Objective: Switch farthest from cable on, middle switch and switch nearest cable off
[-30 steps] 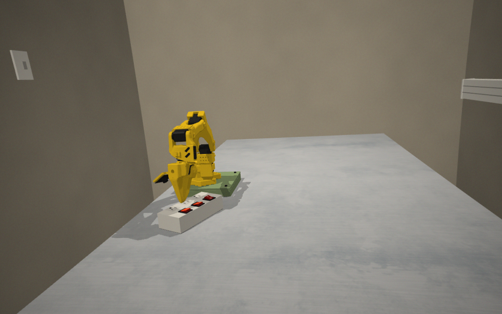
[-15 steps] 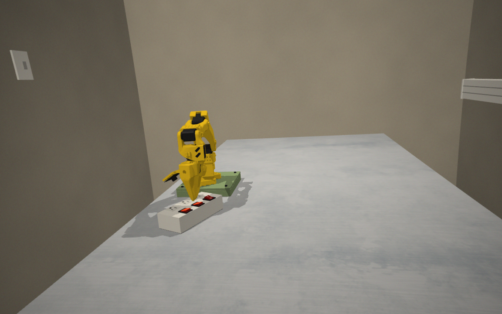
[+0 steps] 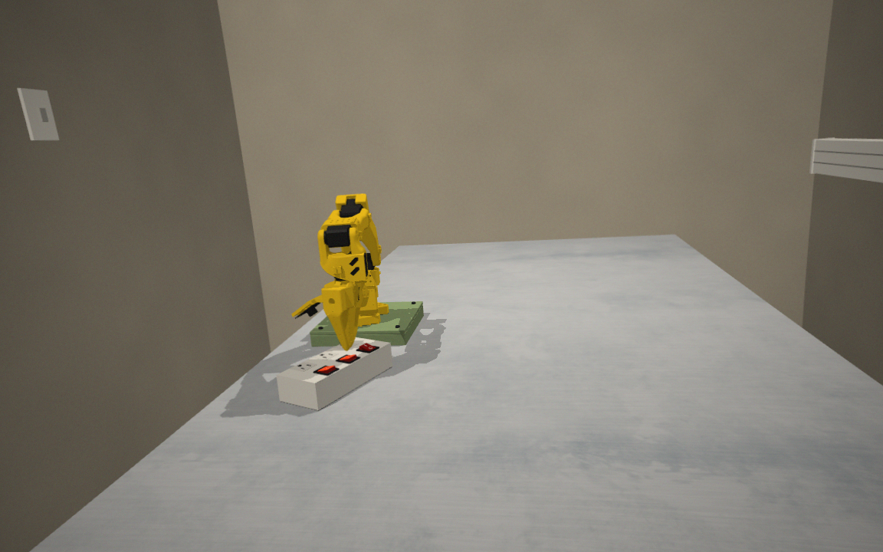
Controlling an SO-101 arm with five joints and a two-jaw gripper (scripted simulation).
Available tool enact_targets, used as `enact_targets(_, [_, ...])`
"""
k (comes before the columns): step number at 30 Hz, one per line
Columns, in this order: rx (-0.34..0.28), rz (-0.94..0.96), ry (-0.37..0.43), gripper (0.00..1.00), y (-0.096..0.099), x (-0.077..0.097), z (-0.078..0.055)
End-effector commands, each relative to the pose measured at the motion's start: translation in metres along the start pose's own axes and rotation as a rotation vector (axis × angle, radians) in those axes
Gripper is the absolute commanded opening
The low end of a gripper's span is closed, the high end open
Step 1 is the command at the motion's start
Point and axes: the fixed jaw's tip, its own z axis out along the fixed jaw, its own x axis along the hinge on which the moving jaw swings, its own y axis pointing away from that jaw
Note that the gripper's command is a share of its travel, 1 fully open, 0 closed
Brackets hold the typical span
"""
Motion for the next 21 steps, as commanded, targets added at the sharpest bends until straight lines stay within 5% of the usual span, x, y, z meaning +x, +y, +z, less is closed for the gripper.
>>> enact_targets(1, [0.008,-0.020,-0.002,0.00,-0.0046,0.0013,-0.0018])
enact_targets(21, [0.008,-0.030,-0.002,0.00,-0.0072,0.0029,-0.0014])
